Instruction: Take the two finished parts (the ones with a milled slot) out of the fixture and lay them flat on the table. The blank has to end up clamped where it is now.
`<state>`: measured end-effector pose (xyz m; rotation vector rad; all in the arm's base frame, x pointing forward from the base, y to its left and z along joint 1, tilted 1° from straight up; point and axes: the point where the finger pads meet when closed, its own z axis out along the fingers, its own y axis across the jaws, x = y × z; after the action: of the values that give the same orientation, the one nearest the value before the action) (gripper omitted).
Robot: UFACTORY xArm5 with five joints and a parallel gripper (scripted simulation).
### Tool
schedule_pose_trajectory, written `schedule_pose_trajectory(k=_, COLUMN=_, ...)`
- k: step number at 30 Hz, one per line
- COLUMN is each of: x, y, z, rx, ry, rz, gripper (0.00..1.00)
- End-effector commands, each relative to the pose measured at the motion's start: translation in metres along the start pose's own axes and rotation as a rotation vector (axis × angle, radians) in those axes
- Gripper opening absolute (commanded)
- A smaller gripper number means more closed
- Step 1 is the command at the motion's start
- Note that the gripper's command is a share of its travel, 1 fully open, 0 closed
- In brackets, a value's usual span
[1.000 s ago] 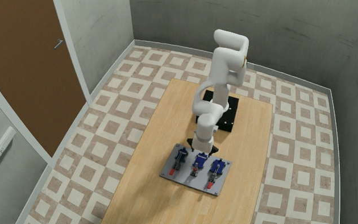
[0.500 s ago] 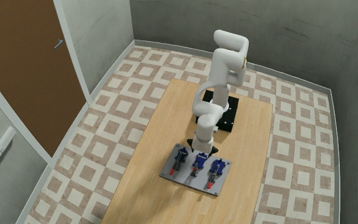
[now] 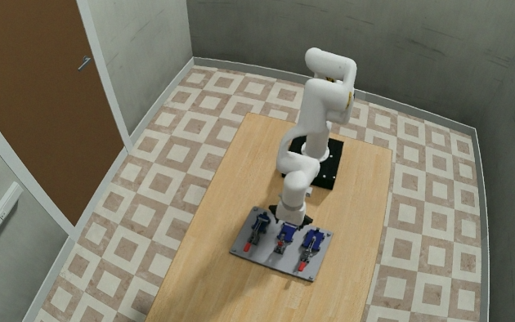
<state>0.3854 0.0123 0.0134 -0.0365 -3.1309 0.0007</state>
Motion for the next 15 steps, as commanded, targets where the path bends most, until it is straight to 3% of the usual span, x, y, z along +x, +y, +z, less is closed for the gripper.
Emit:
schedule_pose_trajectory(k=1, x=-0.0021, y=0.0002, z=0.0087, rx=0.000, ry=-0.004, rz=0.000, gripper=1.00)
schedule_pose_trajectory(k=15, x=-0.0021, y=0.0003, z=0.0167, rx=0.000, ry=-0.004, rz=0.000, gripper=1.00)
